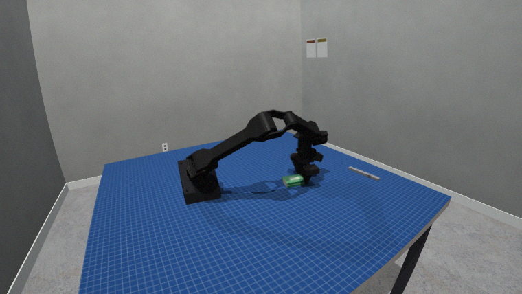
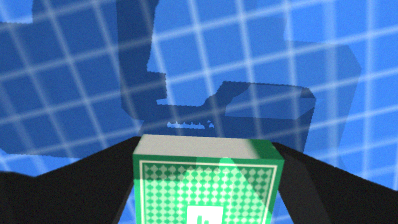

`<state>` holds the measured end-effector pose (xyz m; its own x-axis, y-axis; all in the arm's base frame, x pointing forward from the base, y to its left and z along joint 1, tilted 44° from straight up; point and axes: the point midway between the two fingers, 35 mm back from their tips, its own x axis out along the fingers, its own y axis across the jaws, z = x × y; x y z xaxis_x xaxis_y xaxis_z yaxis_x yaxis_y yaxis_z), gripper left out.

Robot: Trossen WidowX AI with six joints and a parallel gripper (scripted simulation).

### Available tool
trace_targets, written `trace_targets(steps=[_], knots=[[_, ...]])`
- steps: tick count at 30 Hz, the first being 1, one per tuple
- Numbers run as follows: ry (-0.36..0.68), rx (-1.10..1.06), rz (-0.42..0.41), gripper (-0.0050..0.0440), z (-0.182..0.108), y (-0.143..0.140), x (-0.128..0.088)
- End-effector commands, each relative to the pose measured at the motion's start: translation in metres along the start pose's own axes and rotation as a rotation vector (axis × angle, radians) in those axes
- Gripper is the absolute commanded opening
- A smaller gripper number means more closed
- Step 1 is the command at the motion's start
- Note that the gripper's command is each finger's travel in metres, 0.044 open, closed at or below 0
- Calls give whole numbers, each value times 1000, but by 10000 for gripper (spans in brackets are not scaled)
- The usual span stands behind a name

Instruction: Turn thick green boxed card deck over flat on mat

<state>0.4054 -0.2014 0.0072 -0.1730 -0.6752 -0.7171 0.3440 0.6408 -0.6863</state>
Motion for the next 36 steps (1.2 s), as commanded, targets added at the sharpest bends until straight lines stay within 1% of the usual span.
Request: trace_targets(steps=[1,34,36], knots=[[-11,7,-2,332,2,-3,-3],[-11,7,-2,332,2,-3,-4],[-23,11,-1,332,3,-6,-7]])
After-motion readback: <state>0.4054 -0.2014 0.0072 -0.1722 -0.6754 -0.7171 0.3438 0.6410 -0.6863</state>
